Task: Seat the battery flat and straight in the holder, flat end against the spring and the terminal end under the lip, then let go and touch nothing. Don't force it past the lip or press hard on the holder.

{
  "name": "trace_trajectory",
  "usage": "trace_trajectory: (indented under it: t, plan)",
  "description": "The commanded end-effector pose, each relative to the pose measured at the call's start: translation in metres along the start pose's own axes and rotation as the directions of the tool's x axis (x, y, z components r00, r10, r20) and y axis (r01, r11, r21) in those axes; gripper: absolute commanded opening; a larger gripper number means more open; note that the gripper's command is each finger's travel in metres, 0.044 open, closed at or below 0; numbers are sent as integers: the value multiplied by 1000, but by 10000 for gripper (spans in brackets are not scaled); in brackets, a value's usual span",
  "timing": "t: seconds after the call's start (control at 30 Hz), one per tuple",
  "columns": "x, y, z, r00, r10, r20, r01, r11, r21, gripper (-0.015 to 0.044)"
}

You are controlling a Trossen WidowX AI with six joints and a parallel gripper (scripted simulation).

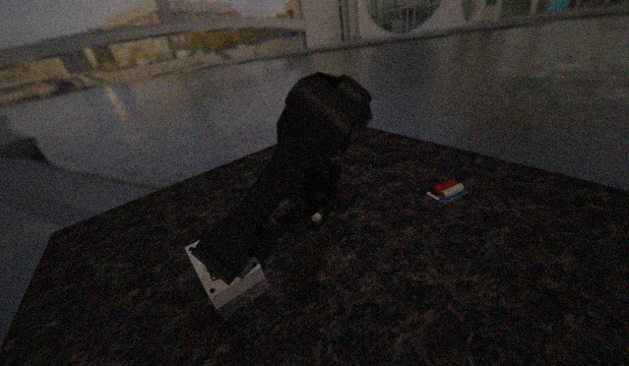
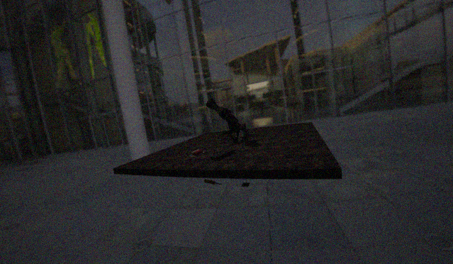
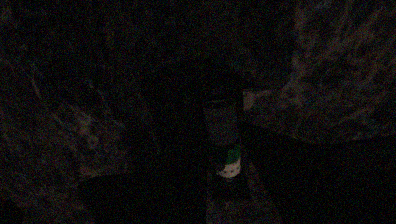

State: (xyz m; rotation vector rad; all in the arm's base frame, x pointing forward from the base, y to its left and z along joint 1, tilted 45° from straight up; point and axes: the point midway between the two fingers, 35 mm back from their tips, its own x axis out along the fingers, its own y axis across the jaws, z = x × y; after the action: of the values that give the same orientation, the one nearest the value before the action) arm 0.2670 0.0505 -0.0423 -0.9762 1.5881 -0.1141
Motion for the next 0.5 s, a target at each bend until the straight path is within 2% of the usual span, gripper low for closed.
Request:
trace_trajectory:
  t: [0.0,0.47]
  plan:
    - [-1,0,1,1000,-1,1,1,1000,6,176]
    - [-15,2,0,1000,1,0,-1,1000,0,176]
